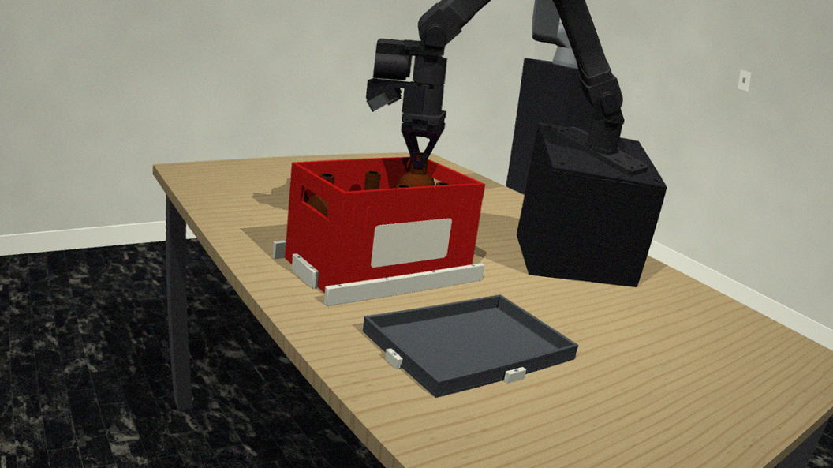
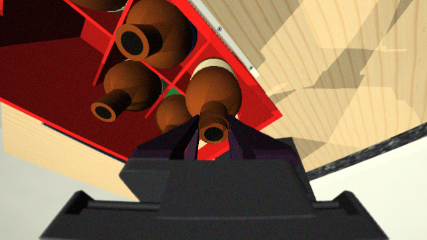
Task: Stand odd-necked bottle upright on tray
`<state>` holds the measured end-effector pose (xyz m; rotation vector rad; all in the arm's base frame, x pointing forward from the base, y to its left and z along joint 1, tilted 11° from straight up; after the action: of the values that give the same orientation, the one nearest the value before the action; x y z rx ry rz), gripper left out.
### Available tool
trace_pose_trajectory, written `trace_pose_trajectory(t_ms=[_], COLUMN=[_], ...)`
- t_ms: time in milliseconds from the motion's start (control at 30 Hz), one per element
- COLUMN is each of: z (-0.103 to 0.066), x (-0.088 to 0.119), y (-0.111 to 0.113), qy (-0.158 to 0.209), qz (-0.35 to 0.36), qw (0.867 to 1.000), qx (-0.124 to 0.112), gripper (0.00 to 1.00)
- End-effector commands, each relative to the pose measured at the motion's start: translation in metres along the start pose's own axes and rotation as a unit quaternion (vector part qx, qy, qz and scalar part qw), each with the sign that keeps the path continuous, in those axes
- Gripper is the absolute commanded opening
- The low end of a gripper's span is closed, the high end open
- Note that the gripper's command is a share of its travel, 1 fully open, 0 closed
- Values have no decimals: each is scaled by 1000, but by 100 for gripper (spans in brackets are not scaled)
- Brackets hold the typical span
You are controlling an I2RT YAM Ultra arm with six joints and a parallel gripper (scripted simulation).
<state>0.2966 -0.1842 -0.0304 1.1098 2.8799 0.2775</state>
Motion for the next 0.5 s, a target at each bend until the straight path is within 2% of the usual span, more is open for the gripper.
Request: trace_pose_trajectory(t_ms=[0,467], z=[-25,-30], x=[-16,-16], y=[-1,-1], qy=[-30,-30], qz=[1,1], qw=[1000,1000], qx=[-4,-4], gripper=[0,0])
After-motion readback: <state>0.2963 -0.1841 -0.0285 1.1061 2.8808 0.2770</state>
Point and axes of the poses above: the point where the finger pads meet when closed, its own z axis out along the fingers, its own y axis across the jaws, x = y × z, the point moved 2 cm from there along -z, back along the fingers, and after that the axes turned 7 degrees about -z, right-handed, at the moved point
